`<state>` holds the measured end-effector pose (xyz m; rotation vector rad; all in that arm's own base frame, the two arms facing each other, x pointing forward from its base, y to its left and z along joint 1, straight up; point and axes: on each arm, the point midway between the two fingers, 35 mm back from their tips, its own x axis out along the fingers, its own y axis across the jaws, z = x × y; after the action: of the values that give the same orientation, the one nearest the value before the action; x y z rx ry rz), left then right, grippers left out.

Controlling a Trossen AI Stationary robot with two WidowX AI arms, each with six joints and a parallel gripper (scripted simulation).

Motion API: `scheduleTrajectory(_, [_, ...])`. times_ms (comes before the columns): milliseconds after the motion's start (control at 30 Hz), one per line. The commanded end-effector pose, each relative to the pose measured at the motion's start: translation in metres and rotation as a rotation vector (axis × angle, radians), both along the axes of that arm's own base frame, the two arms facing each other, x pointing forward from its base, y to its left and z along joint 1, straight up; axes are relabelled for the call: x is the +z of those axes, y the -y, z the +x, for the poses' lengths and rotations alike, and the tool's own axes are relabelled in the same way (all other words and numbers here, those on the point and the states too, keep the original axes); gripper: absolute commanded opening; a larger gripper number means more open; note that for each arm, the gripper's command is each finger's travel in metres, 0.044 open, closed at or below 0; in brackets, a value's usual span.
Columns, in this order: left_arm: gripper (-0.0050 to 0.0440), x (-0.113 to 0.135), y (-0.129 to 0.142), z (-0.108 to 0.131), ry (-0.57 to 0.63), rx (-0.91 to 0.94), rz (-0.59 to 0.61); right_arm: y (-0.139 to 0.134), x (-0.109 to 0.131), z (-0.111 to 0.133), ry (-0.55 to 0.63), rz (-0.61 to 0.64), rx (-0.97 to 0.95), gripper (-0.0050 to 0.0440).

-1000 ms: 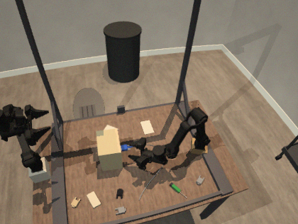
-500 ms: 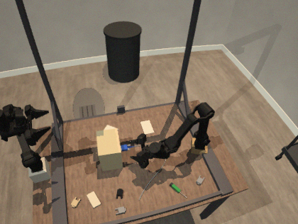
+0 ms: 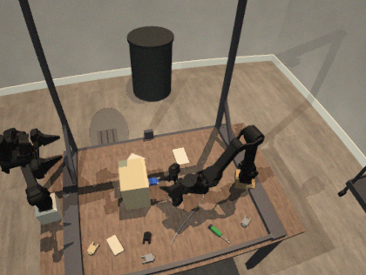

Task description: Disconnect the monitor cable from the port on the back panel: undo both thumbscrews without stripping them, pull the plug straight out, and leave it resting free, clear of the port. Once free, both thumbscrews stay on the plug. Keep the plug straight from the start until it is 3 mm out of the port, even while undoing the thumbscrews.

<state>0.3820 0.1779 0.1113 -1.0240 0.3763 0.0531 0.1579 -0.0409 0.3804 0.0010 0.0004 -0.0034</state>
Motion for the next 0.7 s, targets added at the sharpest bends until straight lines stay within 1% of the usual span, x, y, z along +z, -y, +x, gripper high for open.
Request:
scheduleTrajectory(0, [0.0080,0.0105,-0.0019,0.0019,0.021,0.002,0.024,-0.0015,0.0033,-0.0003,0.002,-0.007,0.003,0.0440])
scheduleTrajectory(100, [0.0008,0.0105,-0.0019,0.0019,0.021,0.002,0.024,-0.0015,0.0033,-0.0003,0.002,-0.007,0.003,0.0440])
scheduleTrajectory(167, [0.0008,0.0105,-0.0019,0.0019,0.021,0.002,0.024,-0.0015,0.0033,-0.0003,0.002,-0.007,0.003,0.0440])
scheduleTrajectory(200, [0.0000,0.0105,-0.0019,0.0019,0.021,0.002,0.024,-0.0015,0.0033,-0.0003,0.002,-0.007,0.003,0.0440])
scheduleTrajectory(367, [0.0000,0.0105,-0.0019,0.0019,0.021,0.002,0.024,-0.0015,0.0033,-0.0003,0.002,-0.007,0.003,0.0440])
scheduleTrajectory(667, [0.0000,0.0085,-0.0029,0.0012,0.059,0.000,-0.073,-0.0015,0.0033,-0.0003,0.002,-0.007,0.003,0.0440])
